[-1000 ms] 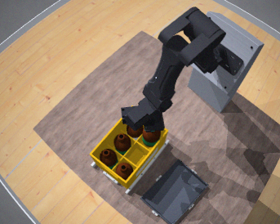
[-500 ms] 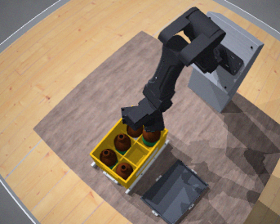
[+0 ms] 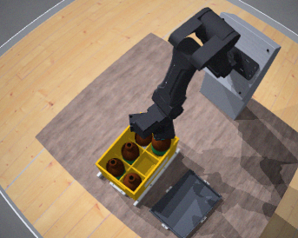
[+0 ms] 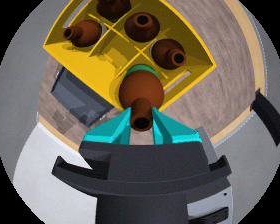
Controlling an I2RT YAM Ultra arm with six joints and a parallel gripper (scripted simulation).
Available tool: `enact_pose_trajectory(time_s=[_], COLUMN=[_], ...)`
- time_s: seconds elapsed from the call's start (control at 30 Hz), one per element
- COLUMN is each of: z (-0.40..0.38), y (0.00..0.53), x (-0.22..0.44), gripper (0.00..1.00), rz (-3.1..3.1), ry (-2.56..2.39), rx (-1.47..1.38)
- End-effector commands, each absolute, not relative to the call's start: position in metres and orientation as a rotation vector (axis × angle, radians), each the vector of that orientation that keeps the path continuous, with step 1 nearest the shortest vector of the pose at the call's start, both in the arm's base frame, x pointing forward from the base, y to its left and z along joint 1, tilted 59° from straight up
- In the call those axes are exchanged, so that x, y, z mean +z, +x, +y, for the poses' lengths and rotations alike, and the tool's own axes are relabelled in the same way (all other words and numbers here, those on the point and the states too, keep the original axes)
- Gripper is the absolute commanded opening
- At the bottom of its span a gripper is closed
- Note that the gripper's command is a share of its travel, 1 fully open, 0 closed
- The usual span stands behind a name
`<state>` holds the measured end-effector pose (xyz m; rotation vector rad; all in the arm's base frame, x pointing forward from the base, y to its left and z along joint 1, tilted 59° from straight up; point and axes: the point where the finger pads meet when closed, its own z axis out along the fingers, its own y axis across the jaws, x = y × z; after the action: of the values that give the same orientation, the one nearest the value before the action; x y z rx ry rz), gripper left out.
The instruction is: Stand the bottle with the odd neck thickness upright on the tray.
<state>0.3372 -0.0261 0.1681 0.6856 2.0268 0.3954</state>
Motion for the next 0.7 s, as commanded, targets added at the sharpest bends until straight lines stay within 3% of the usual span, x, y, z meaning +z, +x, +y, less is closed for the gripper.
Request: enact_pose_trajectory(time_s=[0.0, 0.67], z=[-0.031, -0.0307], y=[0.3347, 0.3304], x=[0.182, 0.1909], gripper=[0.0, 0.0], rz=[1.993, 1.983], ry=[0.68, 0.672], rx=[0.386, 0.39])
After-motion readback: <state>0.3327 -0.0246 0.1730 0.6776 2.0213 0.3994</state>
